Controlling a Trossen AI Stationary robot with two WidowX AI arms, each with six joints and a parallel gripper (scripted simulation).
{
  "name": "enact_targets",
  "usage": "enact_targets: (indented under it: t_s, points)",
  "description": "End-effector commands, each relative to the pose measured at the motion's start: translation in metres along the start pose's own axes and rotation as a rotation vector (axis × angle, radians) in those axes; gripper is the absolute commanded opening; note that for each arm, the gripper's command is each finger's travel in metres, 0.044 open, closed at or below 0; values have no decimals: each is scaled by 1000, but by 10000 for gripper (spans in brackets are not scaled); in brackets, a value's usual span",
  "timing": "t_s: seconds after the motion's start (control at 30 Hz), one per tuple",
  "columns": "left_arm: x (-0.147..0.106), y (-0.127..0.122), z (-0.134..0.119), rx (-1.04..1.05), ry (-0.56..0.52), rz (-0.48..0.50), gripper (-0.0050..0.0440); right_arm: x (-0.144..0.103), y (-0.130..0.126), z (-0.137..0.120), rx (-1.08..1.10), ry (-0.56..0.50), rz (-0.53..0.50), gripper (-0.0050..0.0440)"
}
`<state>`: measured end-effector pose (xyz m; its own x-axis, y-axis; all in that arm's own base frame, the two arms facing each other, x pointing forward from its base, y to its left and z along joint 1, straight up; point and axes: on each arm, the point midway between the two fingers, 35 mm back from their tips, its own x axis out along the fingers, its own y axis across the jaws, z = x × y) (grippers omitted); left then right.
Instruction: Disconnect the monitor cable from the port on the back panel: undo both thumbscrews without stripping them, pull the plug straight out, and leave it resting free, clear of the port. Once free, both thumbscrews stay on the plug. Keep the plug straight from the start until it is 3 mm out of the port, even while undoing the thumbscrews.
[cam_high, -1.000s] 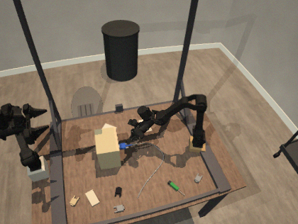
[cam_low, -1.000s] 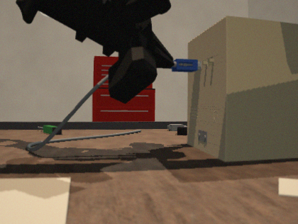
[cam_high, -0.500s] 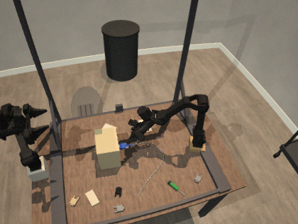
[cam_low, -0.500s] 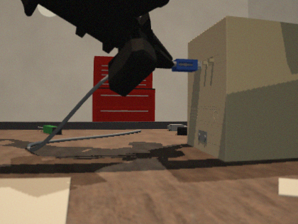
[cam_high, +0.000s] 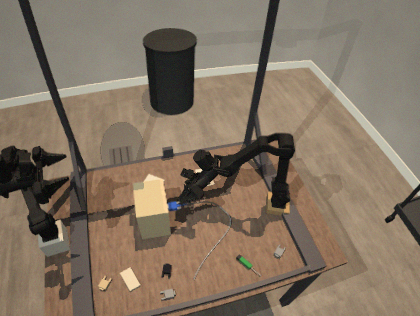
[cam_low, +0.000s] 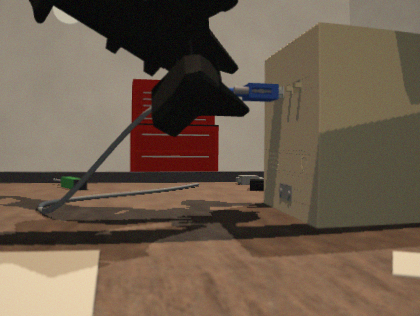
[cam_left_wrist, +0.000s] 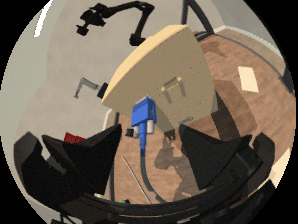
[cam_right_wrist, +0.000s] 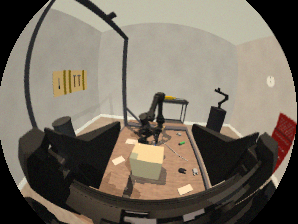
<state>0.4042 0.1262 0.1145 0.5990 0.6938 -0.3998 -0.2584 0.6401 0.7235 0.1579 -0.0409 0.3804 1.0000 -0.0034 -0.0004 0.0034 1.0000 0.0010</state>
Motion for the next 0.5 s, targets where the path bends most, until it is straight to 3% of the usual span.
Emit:
enact_targets:
  t_s: [0.0,0.47]
  points:
    - [-3,7,8,-22,-20,7,432,0,1,3,-7,-2,3,440]
    - [-1,6,8,1,-27,26,440,0,1,3,-7,-2,3,440]
